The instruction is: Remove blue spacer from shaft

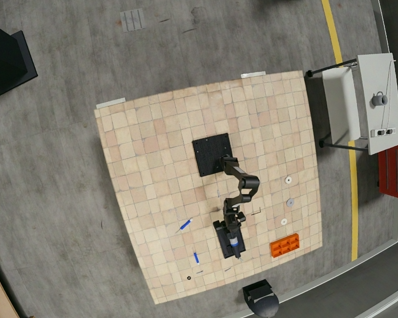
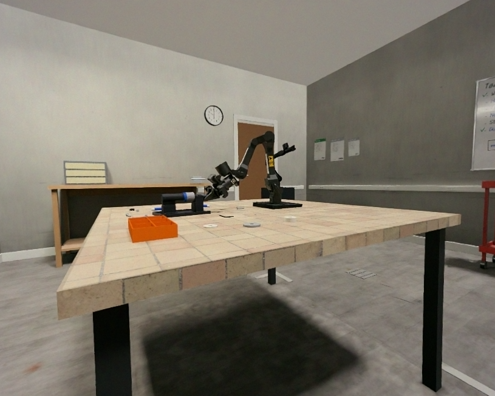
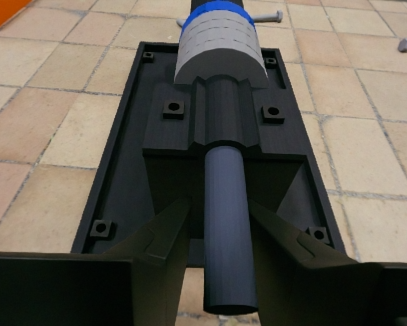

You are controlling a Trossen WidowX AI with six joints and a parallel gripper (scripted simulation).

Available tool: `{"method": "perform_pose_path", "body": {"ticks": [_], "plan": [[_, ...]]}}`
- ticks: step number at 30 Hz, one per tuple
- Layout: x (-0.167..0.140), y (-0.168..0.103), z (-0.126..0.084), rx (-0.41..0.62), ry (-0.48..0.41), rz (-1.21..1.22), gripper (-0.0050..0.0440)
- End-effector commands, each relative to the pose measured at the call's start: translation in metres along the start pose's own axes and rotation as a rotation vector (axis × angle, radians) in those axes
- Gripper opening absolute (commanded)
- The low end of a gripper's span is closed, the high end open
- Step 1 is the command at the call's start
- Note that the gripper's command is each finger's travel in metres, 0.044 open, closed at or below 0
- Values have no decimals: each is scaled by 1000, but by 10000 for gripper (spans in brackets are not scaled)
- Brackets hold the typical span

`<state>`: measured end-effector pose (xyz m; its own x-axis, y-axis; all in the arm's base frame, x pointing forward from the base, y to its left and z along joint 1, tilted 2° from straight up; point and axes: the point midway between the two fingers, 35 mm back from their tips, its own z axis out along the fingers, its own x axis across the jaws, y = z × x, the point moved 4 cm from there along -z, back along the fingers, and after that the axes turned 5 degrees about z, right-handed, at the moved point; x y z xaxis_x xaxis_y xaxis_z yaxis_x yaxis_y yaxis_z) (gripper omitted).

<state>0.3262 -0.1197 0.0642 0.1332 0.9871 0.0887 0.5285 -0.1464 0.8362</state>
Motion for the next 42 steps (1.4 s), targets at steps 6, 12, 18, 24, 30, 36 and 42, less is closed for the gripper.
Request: {"method": "perform_pose_path", "body": {"ticks": [6,12,18,24,30,36,42], "plan": [[-1,9,-2,-27,-3,-7,48],[-1,9,-2,-27,-3,-7,8],[0,7,-7,-39,-7,-8,-1],[-1,4,-11,-40,-4,-12,-4],[-1,1,-15,-39,-4,-12,-27],[-1,0,-17,-39,-3,-13,-50],[-1,-3,-20,-37,-3,-12,-50]]}}
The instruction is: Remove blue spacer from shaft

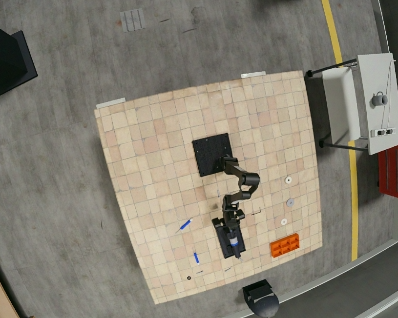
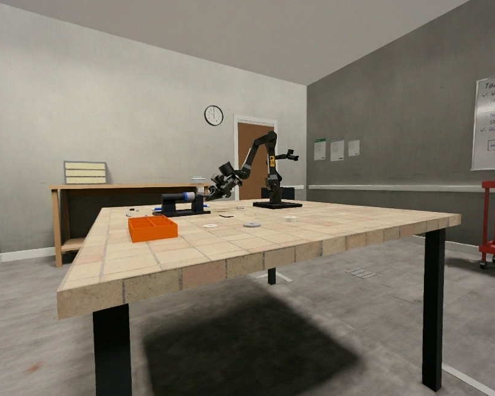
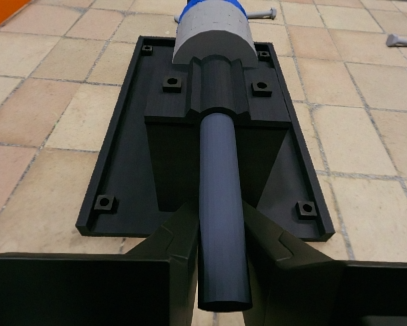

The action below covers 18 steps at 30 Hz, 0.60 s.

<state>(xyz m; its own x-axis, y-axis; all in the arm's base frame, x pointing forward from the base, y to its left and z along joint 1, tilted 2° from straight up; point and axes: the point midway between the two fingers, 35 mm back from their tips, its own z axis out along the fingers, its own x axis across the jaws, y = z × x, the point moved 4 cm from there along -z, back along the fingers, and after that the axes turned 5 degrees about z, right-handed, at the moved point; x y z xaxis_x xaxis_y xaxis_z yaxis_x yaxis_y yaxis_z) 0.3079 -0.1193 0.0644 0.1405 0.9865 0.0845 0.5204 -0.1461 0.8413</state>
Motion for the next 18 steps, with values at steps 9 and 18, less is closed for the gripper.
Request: {"method": "perform_pose_path", "body": {"ticks": [9,18], "plan": [[0,7,-7,-31,7,-14,-50],[0,6,-8,-31,7,-14,-50]]}}
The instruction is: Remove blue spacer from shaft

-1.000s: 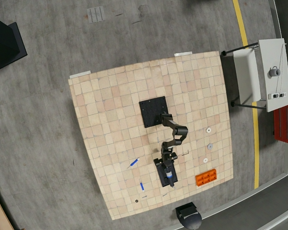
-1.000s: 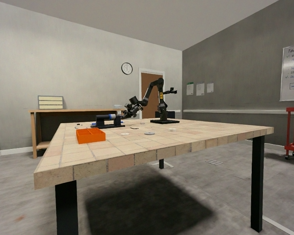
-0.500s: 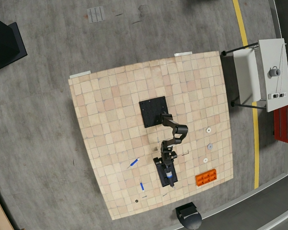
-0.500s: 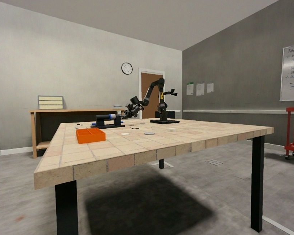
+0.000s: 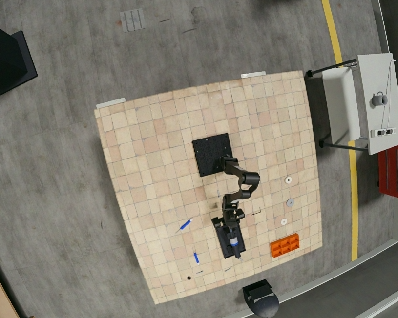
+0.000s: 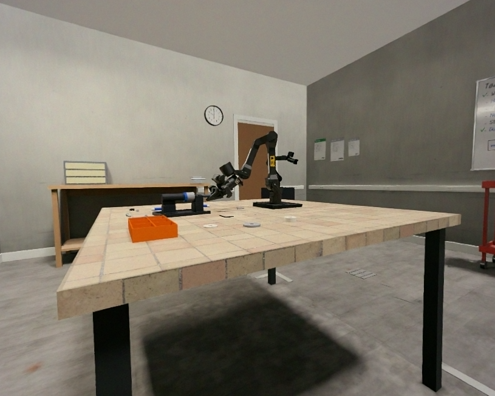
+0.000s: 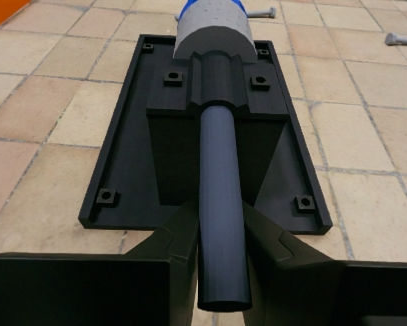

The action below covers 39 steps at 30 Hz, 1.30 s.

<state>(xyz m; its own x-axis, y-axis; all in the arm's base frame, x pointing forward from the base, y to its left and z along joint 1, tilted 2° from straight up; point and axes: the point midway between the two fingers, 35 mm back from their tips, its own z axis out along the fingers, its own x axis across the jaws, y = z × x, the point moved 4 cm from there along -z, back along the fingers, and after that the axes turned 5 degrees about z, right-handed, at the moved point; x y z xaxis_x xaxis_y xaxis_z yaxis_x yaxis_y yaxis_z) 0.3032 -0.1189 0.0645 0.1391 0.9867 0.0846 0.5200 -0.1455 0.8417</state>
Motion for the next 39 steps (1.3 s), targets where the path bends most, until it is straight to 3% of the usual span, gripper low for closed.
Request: {"method": "perform_pose_path", "body": {"ticks": [1,39], "plan": [[1,9,-4,-31,6,-14,-50],[0,7,-6,-30,7,-15,-50]]}}
